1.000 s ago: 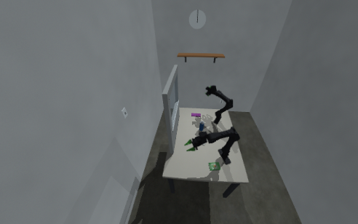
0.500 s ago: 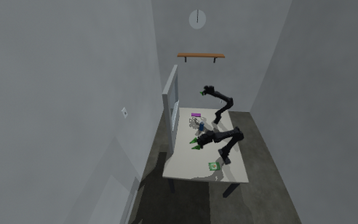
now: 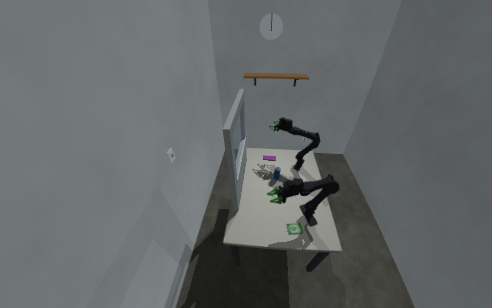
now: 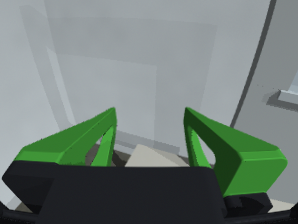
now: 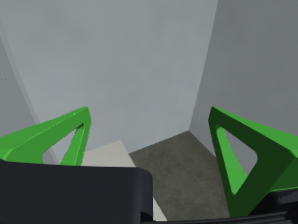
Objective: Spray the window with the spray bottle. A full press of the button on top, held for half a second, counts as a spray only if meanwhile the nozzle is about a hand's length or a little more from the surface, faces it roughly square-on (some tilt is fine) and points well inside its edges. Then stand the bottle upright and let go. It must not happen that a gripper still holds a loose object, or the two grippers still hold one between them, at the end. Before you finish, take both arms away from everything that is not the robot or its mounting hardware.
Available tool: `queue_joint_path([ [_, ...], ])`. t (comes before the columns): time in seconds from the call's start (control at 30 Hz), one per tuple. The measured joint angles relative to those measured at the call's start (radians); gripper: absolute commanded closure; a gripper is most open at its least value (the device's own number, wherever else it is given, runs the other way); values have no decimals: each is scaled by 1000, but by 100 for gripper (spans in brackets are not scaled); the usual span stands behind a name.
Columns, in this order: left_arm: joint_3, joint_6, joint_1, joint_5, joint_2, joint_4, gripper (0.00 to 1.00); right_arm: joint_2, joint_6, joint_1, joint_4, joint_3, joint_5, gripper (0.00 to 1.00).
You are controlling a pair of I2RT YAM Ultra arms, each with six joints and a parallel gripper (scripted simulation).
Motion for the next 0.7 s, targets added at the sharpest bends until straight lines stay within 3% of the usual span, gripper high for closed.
queue_joint_path([
  [0.7, -13, 14, 7, 10, -24, 14, 44, 4, 35, 24, 46, -5, -7, 0],
])
